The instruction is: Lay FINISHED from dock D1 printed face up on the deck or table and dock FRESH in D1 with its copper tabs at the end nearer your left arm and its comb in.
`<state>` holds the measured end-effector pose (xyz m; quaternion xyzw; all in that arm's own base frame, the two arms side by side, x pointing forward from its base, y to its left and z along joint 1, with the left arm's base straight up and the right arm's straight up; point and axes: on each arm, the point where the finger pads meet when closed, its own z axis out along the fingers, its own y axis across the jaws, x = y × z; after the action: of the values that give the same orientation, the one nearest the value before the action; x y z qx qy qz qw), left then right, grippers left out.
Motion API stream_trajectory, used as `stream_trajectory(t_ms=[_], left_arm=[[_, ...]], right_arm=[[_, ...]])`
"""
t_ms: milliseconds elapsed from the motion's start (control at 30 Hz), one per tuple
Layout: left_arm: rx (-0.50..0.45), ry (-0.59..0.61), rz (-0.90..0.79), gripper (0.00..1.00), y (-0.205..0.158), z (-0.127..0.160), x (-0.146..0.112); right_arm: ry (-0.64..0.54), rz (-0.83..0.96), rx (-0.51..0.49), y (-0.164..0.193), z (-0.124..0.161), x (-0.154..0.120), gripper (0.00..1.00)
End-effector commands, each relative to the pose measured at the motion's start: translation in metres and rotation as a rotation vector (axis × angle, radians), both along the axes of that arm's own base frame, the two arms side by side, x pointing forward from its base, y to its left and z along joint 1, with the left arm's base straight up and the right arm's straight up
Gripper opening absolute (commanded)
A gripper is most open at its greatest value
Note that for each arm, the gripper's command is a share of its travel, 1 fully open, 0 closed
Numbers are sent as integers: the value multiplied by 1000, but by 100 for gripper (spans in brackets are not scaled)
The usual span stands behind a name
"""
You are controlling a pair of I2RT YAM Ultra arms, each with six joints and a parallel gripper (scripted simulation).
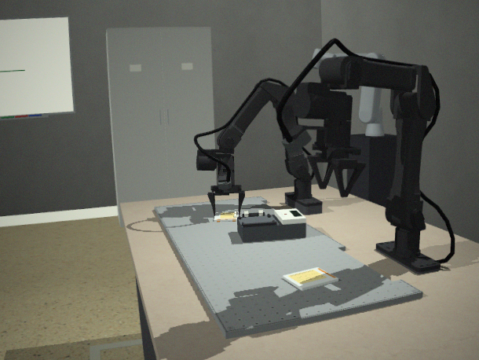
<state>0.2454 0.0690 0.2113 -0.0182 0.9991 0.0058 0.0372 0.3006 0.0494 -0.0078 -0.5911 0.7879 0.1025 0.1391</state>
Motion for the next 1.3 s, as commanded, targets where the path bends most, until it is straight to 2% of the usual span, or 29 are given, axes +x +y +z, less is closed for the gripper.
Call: stream_trajectory(t_ms=[0,600,1267], left_arm=[[-2,17,5,100,4,15,1],[-2,17,5,100,4,15,1],[-2,17,5,100,4,15,1]], right_arm=[[-7,0,3,0,2,2,0],[-7,0,3,0,2,2,0],[2,4,3,1,26,1,0]])
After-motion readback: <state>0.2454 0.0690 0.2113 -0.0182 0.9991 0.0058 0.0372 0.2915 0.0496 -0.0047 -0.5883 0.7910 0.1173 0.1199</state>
